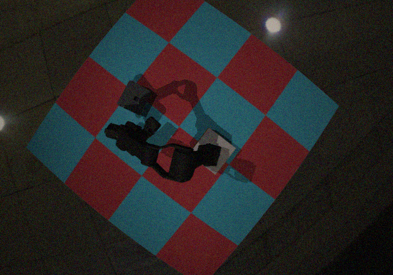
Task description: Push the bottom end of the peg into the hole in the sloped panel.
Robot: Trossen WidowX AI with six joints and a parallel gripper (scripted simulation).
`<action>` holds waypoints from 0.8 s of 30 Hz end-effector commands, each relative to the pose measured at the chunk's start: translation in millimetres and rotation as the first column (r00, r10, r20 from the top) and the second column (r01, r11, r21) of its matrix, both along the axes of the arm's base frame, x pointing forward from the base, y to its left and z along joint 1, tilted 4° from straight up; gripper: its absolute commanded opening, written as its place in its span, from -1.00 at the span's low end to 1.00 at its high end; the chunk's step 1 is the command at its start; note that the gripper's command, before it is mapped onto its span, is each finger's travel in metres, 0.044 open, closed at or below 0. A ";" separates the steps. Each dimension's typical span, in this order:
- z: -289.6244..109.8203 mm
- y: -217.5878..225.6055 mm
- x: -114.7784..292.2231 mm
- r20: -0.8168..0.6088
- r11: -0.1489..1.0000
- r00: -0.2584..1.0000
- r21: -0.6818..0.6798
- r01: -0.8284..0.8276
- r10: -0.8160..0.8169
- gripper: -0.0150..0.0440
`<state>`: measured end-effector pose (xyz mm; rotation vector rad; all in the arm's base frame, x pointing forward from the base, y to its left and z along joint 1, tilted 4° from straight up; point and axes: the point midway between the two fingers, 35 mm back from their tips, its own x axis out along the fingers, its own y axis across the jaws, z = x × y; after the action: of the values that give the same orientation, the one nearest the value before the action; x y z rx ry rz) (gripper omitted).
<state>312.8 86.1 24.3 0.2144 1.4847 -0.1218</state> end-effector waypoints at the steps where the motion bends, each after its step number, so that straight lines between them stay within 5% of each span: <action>1: 0.4 0.2 0.2 0.001 1.000 1.000 0.001 0.000 0.000 -0.07; 5: 0.4 0.2 0.2 0.001 1.000 1.000 0.001 0.000 0.000 -0.42; 8: 0.4 0.2 0.2 0.001 1.000 1.000 0.001 0.000 0.000 -0.49; 24: 41.4 -1.0 -1.0 0.000 1.000 1.000 -0.002 0.002 -0.002 -0.49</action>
<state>310.4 85.5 45.9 0.2127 1.4962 -0.1255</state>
